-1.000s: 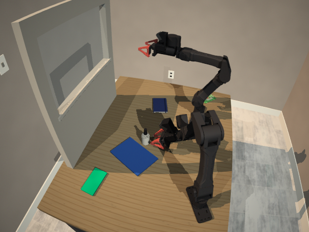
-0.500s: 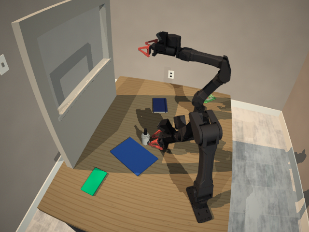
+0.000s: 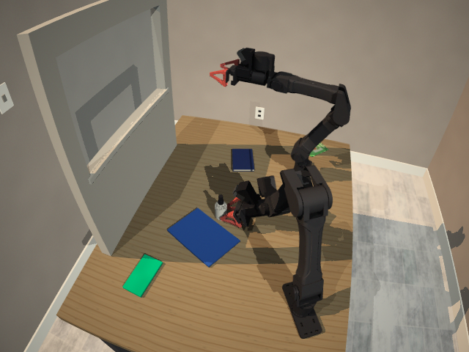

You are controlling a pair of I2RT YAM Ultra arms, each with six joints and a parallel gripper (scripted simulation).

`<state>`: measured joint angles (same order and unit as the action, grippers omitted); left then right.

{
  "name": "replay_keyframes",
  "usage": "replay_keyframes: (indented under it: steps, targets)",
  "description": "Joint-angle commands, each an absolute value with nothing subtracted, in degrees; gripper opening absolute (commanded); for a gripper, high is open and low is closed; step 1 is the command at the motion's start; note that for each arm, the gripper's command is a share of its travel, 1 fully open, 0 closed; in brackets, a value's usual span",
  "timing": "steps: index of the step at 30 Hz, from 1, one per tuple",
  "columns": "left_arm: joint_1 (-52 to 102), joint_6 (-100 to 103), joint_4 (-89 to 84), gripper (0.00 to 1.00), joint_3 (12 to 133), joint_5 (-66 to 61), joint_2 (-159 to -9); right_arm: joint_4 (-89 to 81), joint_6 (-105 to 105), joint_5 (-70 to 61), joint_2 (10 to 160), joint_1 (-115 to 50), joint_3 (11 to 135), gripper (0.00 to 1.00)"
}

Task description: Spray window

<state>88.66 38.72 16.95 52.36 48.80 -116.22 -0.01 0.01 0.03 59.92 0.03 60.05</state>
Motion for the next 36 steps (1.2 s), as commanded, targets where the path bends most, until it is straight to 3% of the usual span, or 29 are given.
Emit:
replay_keyframes:
  steps: [1, 14, 15, 36]
  targets:
    - [87.6, 37.2, 19.4, 0.59, 54.8, 48.3, -116.9, 0.0, 0.2, 0.0, 60.9, 0.0, 59.5, 1.0]
    - [86.2, 36.0, 21.0, 0.59, 56.0, 48.1, -118.3, 0.0, 0.2, 0.0, 60.9, 0.0, 59.5, 1.0]
    - [86.8, 36.0, 21.2, 0.0, 56.1, 48.1, -117.3, 0.0, 0.2, 0.0, 60.9, 0.0, 59.5, 1.0]
    - [86.6, 36.3, 17.3, 0.0, 57.1, 48.1, -115.2, 0.0, 0.2, 0.0, 60.9, 0.0, 59.5, 1.0]
